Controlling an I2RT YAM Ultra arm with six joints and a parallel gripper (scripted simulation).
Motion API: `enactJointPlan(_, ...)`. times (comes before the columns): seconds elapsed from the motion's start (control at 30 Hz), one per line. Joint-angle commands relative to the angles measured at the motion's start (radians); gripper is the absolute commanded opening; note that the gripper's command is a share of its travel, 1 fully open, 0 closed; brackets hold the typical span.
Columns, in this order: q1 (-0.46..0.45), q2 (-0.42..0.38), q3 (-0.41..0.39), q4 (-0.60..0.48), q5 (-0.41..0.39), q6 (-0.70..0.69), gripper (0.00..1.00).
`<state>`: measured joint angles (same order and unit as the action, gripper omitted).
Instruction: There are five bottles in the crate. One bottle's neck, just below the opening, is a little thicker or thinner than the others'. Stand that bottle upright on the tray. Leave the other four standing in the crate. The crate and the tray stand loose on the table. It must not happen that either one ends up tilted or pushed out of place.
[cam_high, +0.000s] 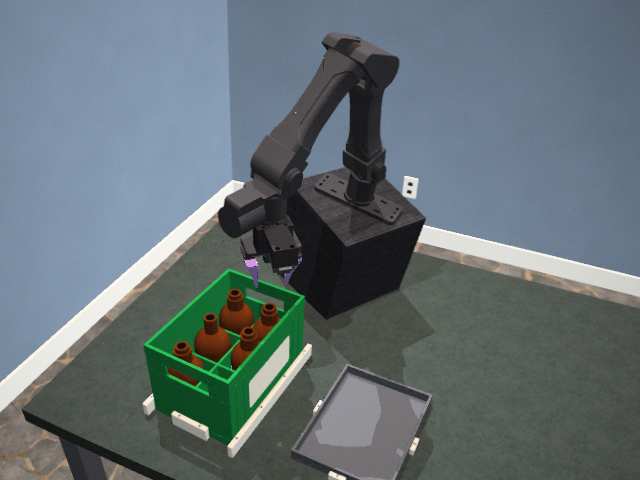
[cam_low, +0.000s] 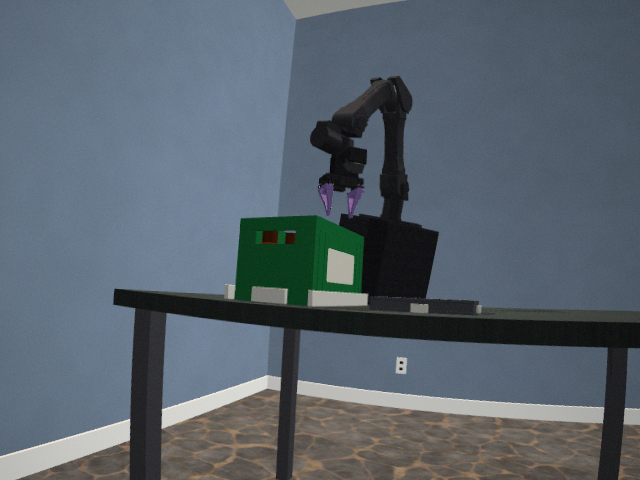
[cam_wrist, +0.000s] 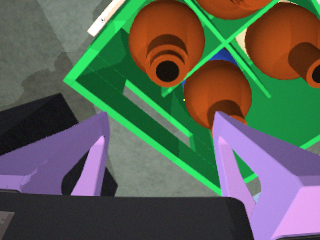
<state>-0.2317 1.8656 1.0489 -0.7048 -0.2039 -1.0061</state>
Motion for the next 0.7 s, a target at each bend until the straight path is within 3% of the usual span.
enactJointPlan(0.0,-0.011,-0.034,0.039,-0.027,-0.011,-0.009,0.61)
enactJointPlan(0.3,-0.011,-0.034,0.039,-0.027,-0.011,-0.009,0.61)
enactJointPlan(0.33,-0.011,-0.034,0.039,-0.027,-0.011,-0.006,0.0)
enactJointPlan(0.67,-0.011,-0.034,0.039,-0.027,-0.011,-0.006,0.0)
